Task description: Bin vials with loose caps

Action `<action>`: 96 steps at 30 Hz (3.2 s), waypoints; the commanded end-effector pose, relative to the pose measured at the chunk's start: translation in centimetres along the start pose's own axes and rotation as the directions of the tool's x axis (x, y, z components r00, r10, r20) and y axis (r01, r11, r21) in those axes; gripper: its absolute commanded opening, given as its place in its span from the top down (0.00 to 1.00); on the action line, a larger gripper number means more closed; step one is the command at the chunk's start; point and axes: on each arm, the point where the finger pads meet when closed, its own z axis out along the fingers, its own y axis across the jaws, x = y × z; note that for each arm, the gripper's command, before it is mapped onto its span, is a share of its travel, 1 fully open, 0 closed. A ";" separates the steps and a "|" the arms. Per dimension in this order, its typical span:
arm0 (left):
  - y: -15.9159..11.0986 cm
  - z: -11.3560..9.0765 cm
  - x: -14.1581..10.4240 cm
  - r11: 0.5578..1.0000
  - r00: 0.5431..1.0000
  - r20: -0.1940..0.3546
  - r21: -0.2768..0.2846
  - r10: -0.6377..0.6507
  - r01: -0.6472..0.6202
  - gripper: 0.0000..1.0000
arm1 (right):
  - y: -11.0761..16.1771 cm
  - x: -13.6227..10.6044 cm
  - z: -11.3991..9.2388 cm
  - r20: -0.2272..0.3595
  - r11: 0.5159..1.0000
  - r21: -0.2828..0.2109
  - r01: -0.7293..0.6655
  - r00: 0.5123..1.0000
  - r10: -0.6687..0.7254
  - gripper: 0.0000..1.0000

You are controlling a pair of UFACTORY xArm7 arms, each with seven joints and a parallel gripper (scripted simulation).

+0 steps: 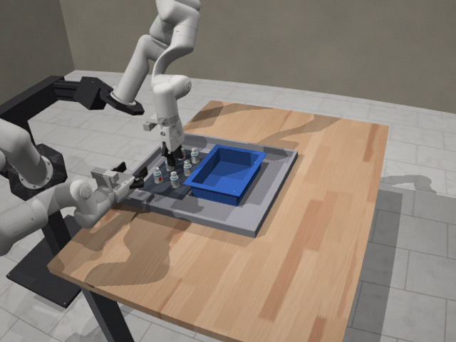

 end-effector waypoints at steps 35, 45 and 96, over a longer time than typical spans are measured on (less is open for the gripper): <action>6.8 -0.1 -0.4 1.000 1.000 0.000 0.002 0.000 0.000 0.50 | 0.0 0.3 6.8 -0.004 1.000 0.006 0.001 1.000 -0.001 0.00; 8.2 -0.2 -0.5 1.000 1.000 0.000 0.002 0.000 0.000 0.50 | 0.2 0.2 8.6 -0.003 1.000 0.000 0.003 1.000 -0.003 0.00; 8.2 -0.1 -0.5 1.000 1.000 -0.001 0.002 0.000 0.000 0.50 | 0.2 0.2 8.6 -0.001 1.000 0.001 0.002 1.000 -0.002 0.00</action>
